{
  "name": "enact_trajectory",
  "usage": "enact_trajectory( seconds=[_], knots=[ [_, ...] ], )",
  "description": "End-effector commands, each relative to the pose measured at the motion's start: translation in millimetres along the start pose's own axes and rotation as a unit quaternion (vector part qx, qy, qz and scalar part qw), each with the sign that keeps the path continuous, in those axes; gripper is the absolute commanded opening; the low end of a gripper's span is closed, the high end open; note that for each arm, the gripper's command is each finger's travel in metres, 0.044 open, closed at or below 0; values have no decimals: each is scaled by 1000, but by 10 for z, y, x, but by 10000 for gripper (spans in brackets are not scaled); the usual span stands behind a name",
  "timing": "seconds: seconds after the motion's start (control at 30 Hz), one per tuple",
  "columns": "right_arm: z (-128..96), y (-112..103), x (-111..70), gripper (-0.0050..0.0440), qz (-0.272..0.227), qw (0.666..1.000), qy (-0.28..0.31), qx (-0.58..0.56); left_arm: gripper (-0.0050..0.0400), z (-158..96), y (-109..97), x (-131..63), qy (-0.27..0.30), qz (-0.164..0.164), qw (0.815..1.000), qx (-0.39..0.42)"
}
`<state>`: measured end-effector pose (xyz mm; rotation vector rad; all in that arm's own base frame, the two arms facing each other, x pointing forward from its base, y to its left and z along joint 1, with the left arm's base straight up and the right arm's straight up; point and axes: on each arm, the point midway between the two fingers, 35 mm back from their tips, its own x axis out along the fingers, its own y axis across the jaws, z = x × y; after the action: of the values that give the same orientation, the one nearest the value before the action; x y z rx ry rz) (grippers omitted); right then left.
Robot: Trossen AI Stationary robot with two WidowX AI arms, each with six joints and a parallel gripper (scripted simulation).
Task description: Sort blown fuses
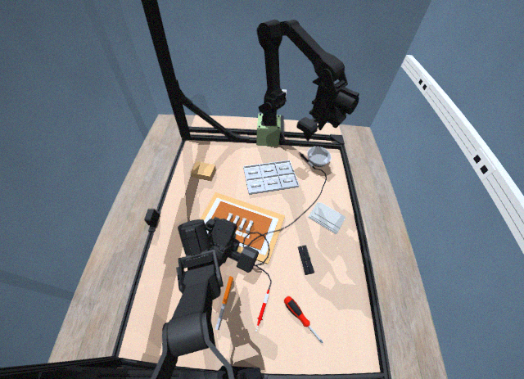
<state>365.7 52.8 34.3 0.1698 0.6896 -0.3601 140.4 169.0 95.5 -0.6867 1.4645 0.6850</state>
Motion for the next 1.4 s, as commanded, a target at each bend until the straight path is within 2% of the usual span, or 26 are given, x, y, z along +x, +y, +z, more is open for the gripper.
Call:
enact_trajectory(
  seconds=[0.0, 0.47, 1.0, 1.37],
  knots=[
    [131, 151, 39, -50, 10, 999, -30, -1, 400, 24, 4, -53, -10, 0, 1000, -1],
    [156, 645, 292, -50, 30, 994, -99, -35, 400, 24, 4, -53, -10, 0, 1000, -1],
    [165, 621, 273, -50, 31, 994, -99, -32, 400, 24, 4, -53, -10, 0, 1000, -1],
    [-145, 592, 522, -50, 27, 995, -94, -37, 400, 24, 4, -53, -10, 0, 1000, -1]
  ],
)
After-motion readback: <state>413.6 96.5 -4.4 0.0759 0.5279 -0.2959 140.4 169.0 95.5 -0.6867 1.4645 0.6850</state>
